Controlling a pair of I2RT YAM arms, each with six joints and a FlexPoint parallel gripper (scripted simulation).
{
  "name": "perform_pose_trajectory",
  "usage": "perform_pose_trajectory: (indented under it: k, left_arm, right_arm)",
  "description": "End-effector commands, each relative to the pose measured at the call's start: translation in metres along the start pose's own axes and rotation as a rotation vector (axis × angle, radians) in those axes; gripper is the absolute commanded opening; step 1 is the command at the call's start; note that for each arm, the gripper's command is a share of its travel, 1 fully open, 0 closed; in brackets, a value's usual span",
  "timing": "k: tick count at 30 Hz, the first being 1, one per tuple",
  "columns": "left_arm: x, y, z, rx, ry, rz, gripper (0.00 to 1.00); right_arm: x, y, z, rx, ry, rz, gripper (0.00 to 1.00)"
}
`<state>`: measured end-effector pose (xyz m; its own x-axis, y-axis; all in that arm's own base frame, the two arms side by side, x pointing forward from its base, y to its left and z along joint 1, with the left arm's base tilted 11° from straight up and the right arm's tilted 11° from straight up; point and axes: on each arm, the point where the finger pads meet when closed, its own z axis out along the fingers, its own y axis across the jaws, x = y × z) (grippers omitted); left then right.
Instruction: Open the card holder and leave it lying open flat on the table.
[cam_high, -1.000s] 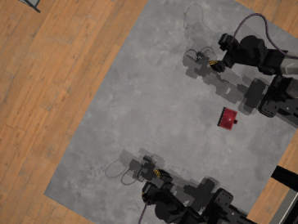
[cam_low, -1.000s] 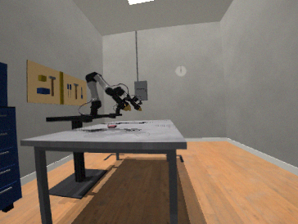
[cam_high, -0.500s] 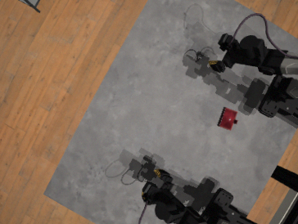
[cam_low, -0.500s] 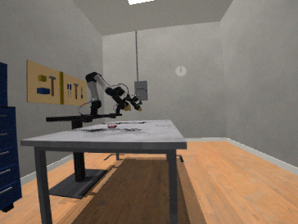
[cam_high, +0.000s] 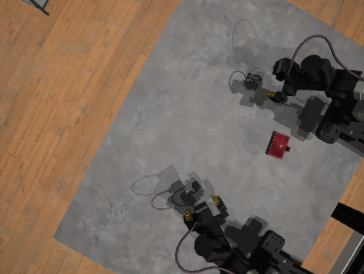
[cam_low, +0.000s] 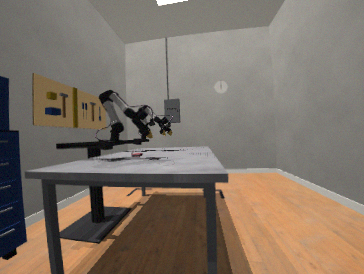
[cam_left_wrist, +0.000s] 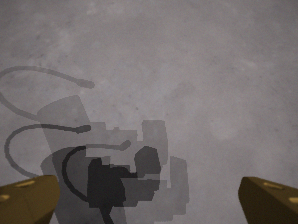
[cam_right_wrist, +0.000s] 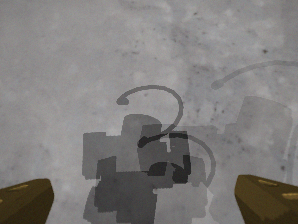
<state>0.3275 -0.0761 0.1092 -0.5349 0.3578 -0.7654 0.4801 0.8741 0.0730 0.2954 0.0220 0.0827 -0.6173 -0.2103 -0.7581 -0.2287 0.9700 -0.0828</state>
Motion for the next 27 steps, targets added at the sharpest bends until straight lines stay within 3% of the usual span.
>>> perform_pose_trajectory:
  k: [1, 6, 13, 15, 27]
  left_arm:
    - [-0.014, -0.031, -0.008, 0.144, 0.0, 0.138, 1.0]
    - [-0.02, -0.073, -0.017, 0.313, -0.016, 0.292, 1.0]
    - [-0.024, -0.123, -0.036, 0.526, -0.055, 0.472, 1.0]
    - [-0.024, -0.123, -0.036, 0.526, -0.055, 0.472, 1.0]
    - [-0.023, -0.192, -0.08, 0.847, -0.162, 0.714, 1.0]
  right_arm:
    - [0.03, 0.026, -0.019, -0.092, 0.077, -0.122, 1.0]
    - [0.071, 0.052, -0.042, -0.162, 0.148, -0.259, 1.0]
    - [0.098, 0.081, -0.064, -0.218, 0.17, -0.38, 1.0]
    - [0.098, 0.081, -0.064, -0.218, 0.17, -0.38, 1.0]
    - [0.119, 0.134, -0.087, -0.37, 0.144, -0.551, 1.0]
